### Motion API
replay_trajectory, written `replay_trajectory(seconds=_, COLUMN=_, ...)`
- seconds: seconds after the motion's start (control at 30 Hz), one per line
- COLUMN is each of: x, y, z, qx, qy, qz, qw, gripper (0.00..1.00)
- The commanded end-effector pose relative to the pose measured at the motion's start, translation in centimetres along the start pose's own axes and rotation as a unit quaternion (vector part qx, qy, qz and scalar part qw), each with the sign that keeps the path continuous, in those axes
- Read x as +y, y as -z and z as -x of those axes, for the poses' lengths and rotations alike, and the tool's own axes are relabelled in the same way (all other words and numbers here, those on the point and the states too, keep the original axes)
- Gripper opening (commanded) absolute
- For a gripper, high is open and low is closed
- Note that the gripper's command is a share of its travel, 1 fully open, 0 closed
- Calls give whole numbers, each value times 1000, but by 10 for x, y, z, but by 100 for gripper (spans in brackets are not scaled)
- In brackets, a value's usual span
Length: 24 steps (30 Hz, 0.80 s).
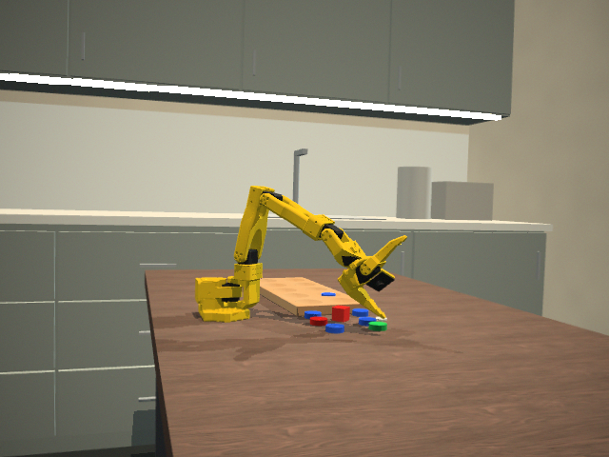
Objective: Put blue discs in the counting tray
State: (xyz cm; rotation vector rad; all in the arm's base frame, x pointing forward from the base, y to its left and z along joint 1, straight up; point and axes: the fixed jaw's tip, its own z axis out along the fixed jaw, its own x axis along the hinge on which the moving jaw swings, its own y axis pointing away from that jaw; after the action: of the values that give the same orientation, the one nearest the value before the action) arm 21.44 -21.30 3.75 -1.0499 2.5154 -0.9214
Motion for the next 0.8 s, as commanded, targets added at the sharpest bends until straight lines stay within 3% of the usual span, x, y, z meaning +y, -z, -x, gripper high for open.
replay_trajectory(seconds=0.0, x=-17, y=20, z=-5, qx=5, qy=-11, qz=-26, qw=1000, gripper=100)
replay_trajectory(seconds=0.53, x=7, y=62, z=-18, qx=22, qy=-44, qz=50, qw=998, gripper=100)
replay_trajectory(seconds=0.77, x=14, y=74, z=-21, qx=26, qy=-53, qz=69, qw=996, gripper=100)
